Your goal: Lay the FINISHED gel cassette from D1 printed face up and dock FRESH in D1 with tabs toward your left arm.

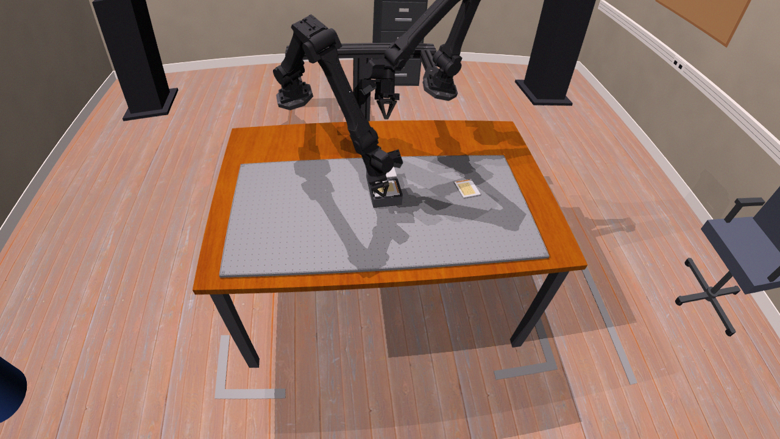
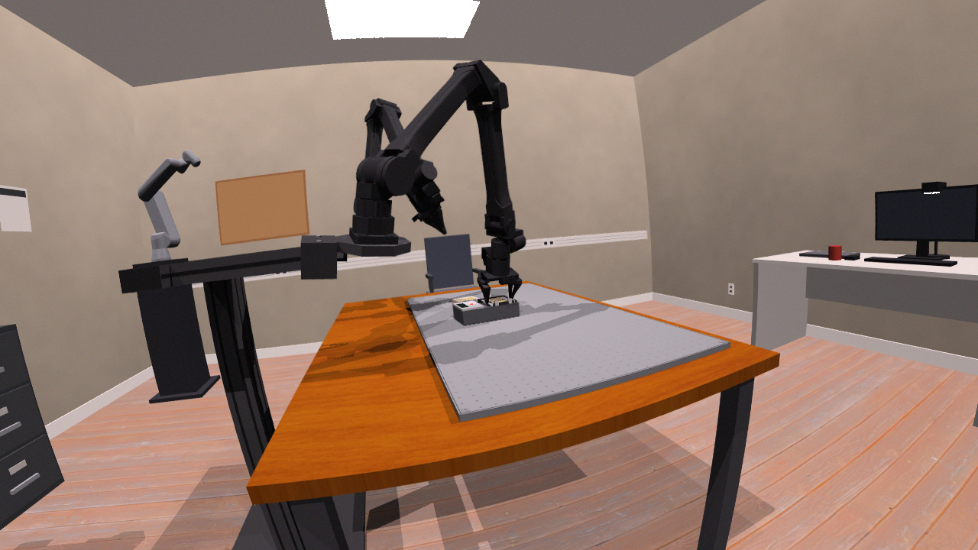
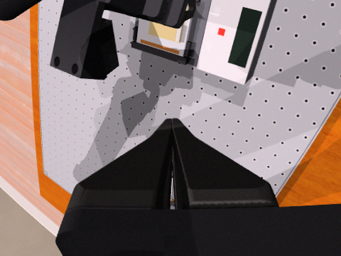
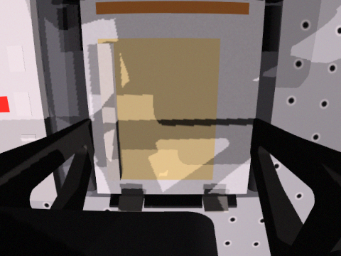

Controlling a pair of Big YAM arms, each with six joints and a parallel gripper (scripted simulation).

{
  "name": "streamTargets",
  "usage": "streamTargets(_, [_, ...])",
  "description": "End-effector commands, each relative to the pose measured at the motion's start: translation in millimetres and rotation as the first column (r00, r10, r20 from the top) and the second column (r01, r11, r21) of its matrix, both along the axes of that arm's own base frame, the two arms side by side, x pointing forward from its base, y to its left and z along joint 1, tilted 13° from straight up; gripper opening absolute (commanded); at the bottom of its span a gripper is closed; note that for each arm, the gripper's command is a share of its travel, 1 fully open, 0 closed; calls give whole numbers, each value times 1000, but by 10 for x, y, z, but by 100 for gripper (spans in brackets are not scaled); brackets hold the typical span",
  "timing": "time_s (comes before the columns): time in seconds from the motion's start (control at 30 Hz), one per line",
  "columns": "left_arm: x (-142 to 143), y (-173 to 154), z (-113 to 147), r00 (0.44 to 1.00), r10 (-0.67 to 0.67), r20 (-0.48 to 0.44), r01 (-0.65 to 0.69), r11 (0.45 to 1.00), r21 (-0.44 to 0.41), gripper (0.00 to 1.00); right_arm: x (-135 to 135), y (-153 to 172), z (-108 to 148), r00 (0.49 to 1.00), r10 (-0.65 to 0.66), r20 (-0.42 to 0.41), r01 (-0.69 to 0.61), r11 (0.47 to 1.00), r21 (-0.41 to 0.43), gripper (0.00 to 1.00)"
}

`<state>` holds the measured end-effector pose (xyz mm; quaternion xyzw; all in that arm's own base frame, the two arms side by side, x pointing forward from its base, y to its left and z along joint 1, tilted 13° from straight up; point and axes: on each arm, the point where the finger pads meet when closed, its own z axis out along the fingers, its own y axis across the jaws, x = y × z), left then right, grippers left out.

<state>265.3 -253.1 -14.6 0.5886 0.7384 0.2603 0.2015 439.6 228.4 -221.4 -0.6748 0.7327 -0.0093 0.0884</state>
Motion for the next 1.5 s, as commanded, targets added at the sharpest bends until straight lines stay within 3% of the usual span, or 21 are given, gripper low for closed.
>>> streamTargets(0.0, [167,54,188,988,153,5,-152,984,-95,0,34,34,34,1000,2,10,-2,1000,9,0])
streamTargets(0.27, [247,437,273,922,381,-71,-387,904,-180,0,34,34,34,1000,2,10,-2,1000,9,0])
streamTargets(0.33, [247,437,273,922,381,-71,-387,904,-180,0,34,34,34,1000,2,10,-2,1000,9,0])
streamTargets(0.5, [297,676,326,852,508,-129,-524,823,-221,0,34,34,34,1000,2,10,-2,1000,9,0])
streamTargets(0.83, [397,1154,431,655,711,-257,-755,597,-272,0,34,34,34,1000,2,10,-2,1000,9,0])
streamTargets(0.9, [397,1154,431,655,711,-257,-755,597,-272,0,34,34,34,1000,2,10,-2,1000,9,0])
streamTargets(1.4, [548,1872,590,265,851,-454,-952,156,-263,0,34,34,34,1000,2,10,-2,1000,9,0])
streamTargets(1.47, [548,1872,590,265,851,-454,-952,156,-263,0,34,34,34,1000,2,10,-2,1000,9,0])
